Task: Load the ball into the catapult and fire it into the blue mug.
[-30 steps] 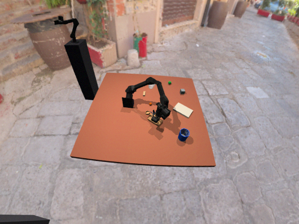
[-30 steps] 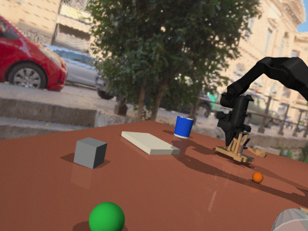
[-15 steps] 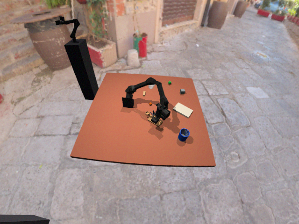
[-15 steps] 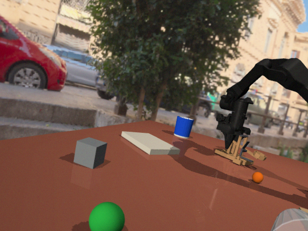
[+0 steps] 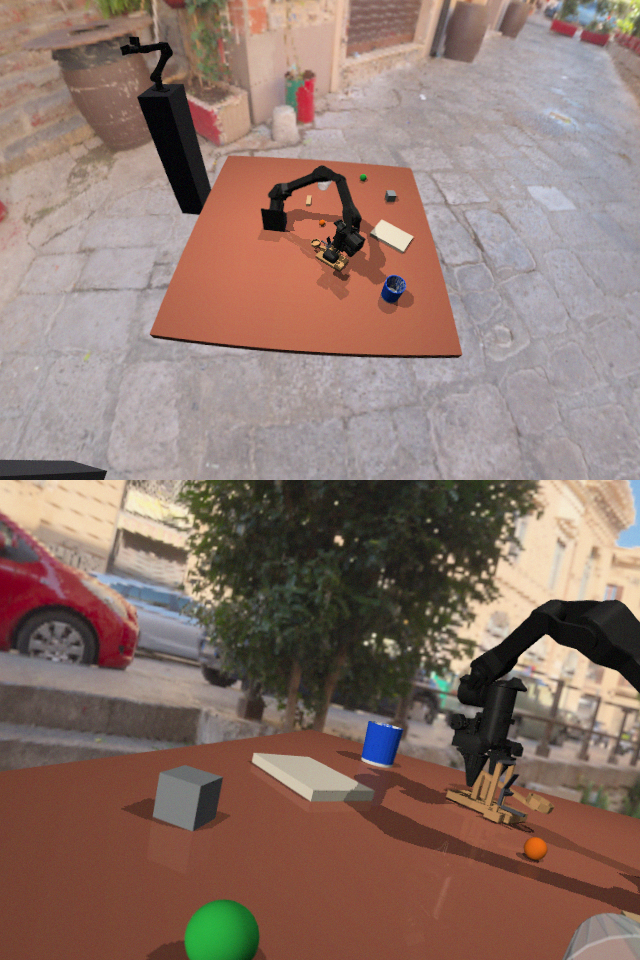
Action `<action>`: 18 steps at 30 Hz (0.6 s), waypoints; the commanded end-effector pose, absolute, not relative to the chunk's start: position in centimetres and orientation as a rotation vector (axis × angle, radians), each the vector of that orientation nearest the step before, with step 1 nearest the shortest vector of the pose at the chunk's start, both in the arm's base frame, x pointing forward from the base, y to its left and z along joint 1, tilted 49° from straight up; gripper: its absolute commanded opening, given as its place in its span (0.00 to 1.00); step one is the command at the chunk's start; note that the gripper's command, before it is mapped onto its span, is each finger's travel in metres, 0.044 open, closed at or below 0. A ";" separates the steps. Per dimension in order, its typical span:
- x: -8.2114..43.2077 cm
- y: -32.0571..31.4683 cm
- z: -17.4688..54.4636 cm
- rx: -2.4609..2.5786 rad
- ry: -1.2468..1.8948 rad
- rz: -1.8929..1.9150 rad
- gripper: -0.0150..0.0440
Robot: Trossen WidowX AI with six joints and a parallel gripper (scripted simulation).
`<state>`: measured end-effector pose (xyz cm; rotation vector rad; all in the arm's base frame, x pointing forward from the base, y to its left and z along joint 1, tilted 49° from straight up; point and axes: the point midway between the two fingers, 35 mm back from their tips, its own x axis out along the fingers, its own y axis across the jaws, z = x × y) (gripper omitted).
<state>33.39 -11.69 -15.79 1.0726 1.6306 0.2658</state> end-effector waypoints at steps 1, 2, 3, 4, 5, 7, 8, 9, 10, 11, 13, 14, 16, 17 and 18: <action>33.7 -15.8 -12.9 1.061 1.609 0.252 1.00; 33.5 -17.0 -11.7 1.061 1.609 0.252 1.00; 33.3 -18.0 -10.7 1.062 1.610 0.252 1.00; 33.2 -18.6 -10.1 1.062 1.610 0.253 1.00; 33.1 -18.8 -9.9 1.062 1.610 0.253 1.00; 33.1 -18.8 -9.9 1.062 1.610 0.253 1.00; 33.1 -18.2 -10.9 1.078 1.604 0.246 1.00; 33.1 -18.2 -10.9 1.078 1.604 0.246 1.00; 33.1 -18.2 -10.9 1.078 1.604 0.246 1.00; 33.1 -18.2 -10.9 1.078 1.604 0.246 1.00; 33.1 -18.8 -10.3 1.077 1.602 0.244 1.00; 33.0 -19.7 -9.6 1.076 1.599 0.243 1.00; 32.6 -21.5 -7.8 1.074 1.593 0.239 1.00; 32.5 -21.9 -7.3 1.073 1.592 0.238 1.00; 32.5 -22.1 -7.1 1.073 1.591 0.238 1.00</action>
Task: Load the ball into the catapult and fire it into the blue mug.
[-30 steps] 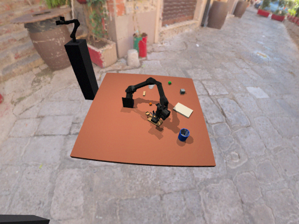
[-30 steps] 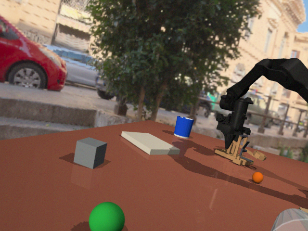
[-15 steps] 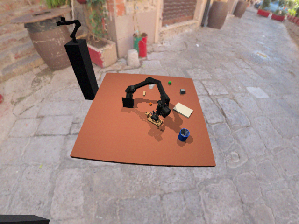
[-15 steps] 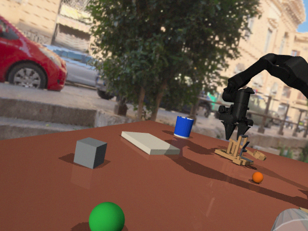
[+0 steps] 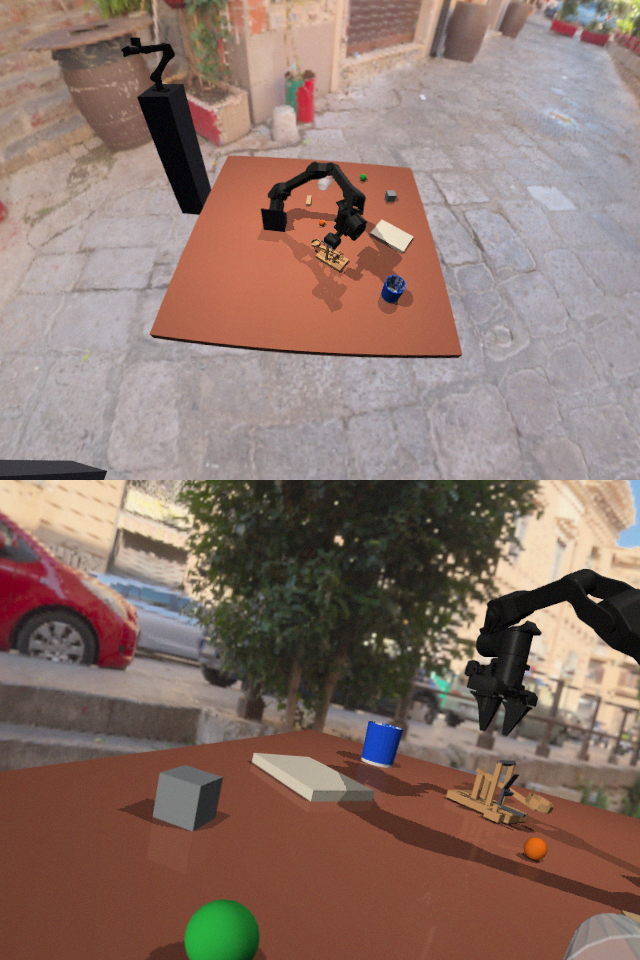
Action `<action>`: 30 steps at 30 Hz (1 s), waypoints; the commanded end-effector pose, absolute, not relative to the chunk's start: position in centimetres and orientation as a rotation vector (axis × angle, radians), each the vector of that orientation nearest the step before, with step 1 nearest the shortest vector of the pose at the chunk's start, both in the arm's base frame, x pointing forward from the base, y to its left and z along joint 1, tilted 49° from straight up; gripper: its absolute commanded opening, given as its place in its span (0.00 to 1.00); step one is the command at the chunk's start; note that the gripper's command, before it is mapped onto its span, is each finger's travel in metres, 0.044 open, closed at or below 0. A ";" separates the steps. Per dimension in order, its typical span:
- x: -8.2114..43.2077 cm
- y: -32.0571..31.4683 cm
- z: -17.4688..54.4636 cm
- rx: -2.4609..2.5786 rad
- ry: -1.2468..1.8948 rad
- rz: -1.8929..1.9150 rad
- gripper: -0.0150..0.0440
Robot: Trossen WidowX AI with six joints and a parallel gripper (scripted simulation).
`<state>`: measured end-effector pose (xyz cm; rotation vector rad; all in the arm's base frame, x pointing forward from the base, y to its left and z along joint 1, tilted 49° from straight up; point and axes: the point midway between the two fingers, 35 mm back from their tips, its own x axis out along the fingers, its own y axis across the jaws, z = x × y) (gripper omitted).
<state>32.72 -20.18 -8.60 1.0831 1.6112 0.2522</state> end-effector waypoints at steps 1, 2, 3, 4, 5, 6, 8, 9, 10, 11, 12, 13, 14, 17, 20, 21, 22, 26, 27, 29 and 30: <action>32.5 -22.1 -7.1 1.073 1.591 0.238 1.00; 32.7 -20.7 -8.1 1.080 1.600 0.248 0.96; 32.8 -20.3 -7.7 1.071 1.598 0.256 0.91; 33.0 -19.6 -7.2 1.055 1.593 0.268 0.87; 33.1 -18.8 -6.6 1.036 1.586 0.283 0.82; 33.3 -17.9 -5.9 1.017 1.580 0.299 0.78; 33.4 -16.0 -4.7 0.979 1.567 0.330 0.76; 33.3 -15.1 -4.2 0.961 1.560 0.346 0.76; 33.2 -14.1 -3.6 0.942 1.554 0.362 0.76; 33.1 -13.2 -3.0 0.924 1.547 0.379 0.76; 32.9 -12.2 -2.5 0.906 1.539 0.396 0.76; 32.7 -11.2 -2.0 0.887 1.532 0.413 0.76; 32.4 -10.2 -1.5 0.869 1.525 0.430 0.76; 31.3 -7.2 -0.2 0.816 1.501 0.482 0.76; 29.7 -4.2 0.8 0.764 1.477 0.537 0.76; 29.0 -3.2 1.1 0.746 1.468 0.555 0.76; 28.4 -2.4 1.4 0.731 1.461 0.572 0.76; 25.5 1.0 2.3 0.672 1.429 0.639 0.76; 24.7 1.8 2.5 0.658 1.421 0.656 0.76; 23.7 2.7 2.6 0.641 1.411 0.677 0.76; 23.5 2.9 2.6 0.638 1.410 0.679 0.76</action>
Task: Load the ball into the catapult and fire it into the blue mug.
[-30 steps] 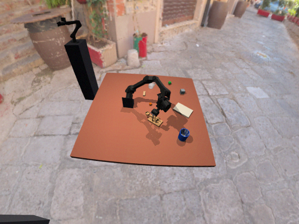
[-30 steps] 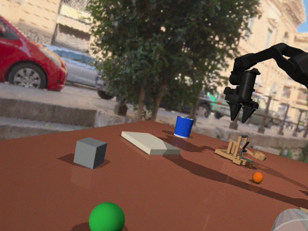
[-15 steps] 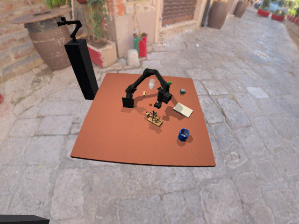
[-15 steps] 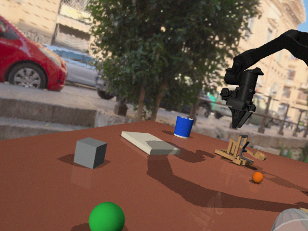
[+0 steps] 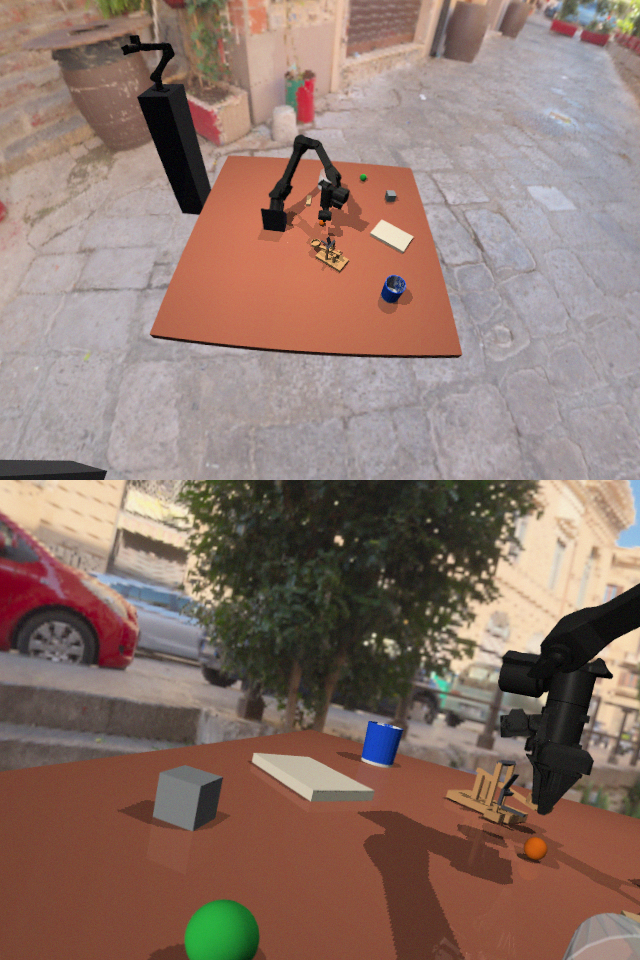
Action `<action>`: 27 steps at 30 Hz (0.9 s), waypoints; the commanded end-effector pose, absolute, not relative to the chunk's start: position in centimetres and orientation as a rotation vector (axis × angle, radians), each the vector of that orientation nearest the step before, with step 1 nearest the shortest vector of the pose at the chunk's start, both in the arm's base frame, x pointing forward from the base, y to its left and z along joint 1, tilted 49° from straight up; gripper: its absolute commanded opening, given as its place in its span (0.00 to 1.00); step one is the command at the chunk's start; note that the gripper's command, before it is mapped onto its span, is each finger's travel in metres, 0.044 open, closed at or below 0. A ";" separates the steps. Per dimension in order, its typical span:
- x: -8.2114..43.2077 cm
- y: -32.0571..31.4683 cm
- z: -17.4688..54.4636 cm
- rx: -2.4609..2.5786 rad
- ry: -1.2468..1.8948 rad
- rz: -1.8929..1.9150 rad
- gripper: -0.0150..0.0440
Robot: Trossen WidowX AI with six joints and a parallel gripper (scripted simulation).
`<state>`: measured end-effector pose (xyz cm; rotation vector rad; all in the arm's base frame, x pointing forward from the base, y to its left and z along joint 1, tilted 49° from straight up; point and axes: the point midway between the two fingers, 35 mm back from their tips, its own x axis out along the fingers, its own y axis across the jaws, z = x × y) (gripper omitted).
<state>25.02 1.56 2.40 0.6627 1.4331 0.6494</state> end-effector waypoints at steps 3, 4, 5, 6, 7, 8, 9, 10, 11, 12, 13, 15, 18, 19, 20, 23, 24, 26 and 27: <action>23.8 3.0 2.8 0.638 1.410 0.679 0.76; 23.9 3.0 2.8 0.638 1.410 0.679 0.76; 23.9 3.1 2.7 0.638 1.410 0.679 0.76; 23.9 3.3 2.4 0.638 1.410 0.679 0.76; 23.9 3.7 2.1 0.638 1.410 0.680 0.76; 23.9 4.0 1.9 0.639 1.409 0.680 0.76; 23.9 4.1 1.8 0.639 1.409 0.680 0.76; 23.9 4.1 1.8 0.639 1.409 0.680 0.76; 23.9 4.1 1.8 0.639 1.409 0.680 0.76; 23.9 4.2 1.7 0.639 1.409 0.680 0.76; 23.9 4.3 1.6 0.639 1.409 0.680 0.76; 24.0 4.5 1.4 0.638 1.410 0.679 0.76; 24.0 4.9 1.1 0.638 1.410 0.679 0.76; 24.0 5.0 1.0 0.638 1.410 0.679 0.76; 24.0 5.1 0.9 0.638 1.410 0.679 0.76; 24.1 5.4 0.6 0.638 1.409 0.679 0.76; 24.1 5.6 0.5 0.638 1.409 0.679 0.76; 24.1 5.8 0.3 0.638 1.409 0.679 0.76; 24.1 5.9 0.2 0.638 1.409 0.679 0.76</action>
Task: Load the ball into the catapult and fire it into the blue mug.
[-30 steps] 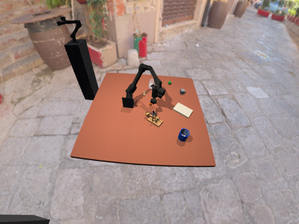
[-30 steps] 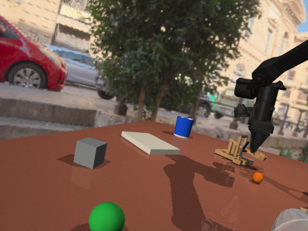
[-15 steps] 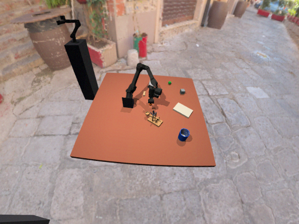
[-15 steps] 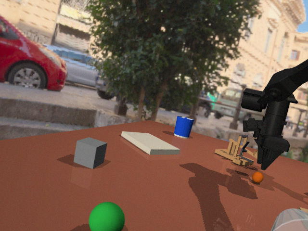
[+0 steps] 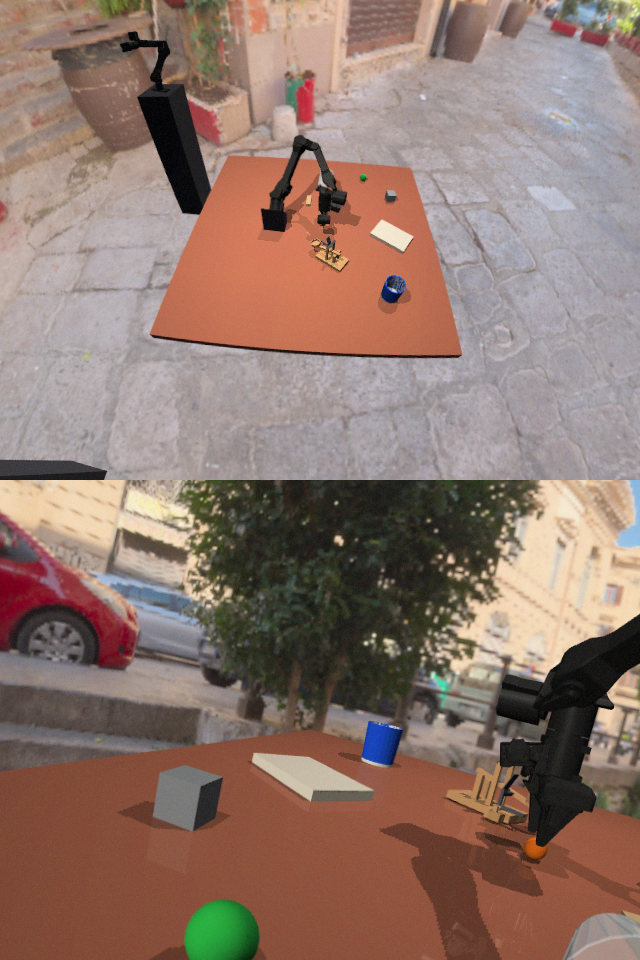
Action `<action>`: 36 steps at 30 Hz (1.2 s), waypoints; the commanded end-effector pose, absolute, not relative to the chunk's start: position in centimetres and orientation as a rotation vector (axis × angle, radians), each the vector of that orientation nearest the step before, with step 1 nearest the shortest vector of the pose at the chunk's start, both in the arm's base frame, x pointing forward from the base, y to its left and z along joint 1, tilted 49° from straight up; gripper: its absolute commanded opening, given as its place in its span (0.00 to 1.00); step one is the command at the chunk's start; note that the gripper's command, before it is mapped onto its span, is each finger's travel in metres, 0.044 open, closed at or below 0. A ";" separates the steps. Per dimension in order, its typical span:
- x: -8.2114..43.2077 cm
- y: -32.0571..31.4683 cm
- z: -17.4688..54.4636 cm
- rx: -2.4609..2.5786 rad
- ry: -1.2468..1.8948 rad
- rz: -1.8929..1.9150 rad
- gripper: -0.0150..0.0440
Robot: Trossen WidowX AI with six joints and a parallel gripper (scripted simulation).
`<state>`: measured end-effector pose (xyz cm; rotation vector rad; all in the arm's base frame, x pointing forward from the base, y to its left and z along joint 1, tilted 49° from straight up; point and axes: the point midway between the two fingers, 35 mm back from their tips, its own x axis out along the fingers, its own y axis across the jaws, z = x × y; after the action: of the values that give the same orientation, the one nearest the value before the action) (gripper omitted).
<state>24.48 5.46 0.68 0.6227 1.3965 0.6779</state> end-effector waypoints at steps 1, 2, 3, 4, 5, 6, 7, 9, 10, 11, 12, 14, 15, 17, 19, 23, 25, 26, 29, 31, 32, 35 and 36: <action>24.1 6.0 0.1 0.639 1.409 0.679 0.76; 24.1 6.2 0.0 0.639 1.409 0.679 0.76; 24.1 6.3 -0.1 0.639 1.409 0.680 0.76; 24.1 6.4 -0.2 0.639 1.409 0.680 0.76; 24.1 6.5 -0.3 0.639 1.409 0.680 0.76; 24.1 6.7 -0.4 0.639 1.409 0.680 0.76; 24.1 6.8 -0.5 0.640 1.409 0.681 0.76; 24.1 7.0 -0.7 0.640 1.409 0.681 0.76; 24.1 7.1 -0.7 0.640 1.409 0.681 0.76; 24.1 7.1 -0.7 0.640 1.409 0.681 0.76; 24.1 7.1 -0.7 0.640 1.409 0.681 0.72; 24.1 7.1 -0.7 0.640 1.409 0.681 0.63; 24.1 7.1 -0.7 0.640 1.409 0.681 0.58; 24.1 7.1 -0.7 0.640 1.409 0.681 0.50; 24.1 7.1 -0.7 0.640 1.409 0.681 0.47; 24.1 7.1 -0.7 0.640 1.409 0.681 0.43; 24.1 7.0 -0.7 0.640 1.409 0.681 0.34; 24.2 6.8 -0.6 0.639 1.409 0.679 0.29; 24.5 5.4 0.2 0.634 1.410 0.671 0.25; 24.6 4.5 0.8 0.631 1.411 0.666 0.25; 24.7 4.0 1.1 0.630 1.411 0.665 0.25; 24.7 2.6 2.1 0.628 1.413 0.661 0.25; 24.7 2.2 2.4 0.627 1.413 0.661 0.25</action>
<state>24.39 3.52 1.37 0.6412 1.4210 0.6650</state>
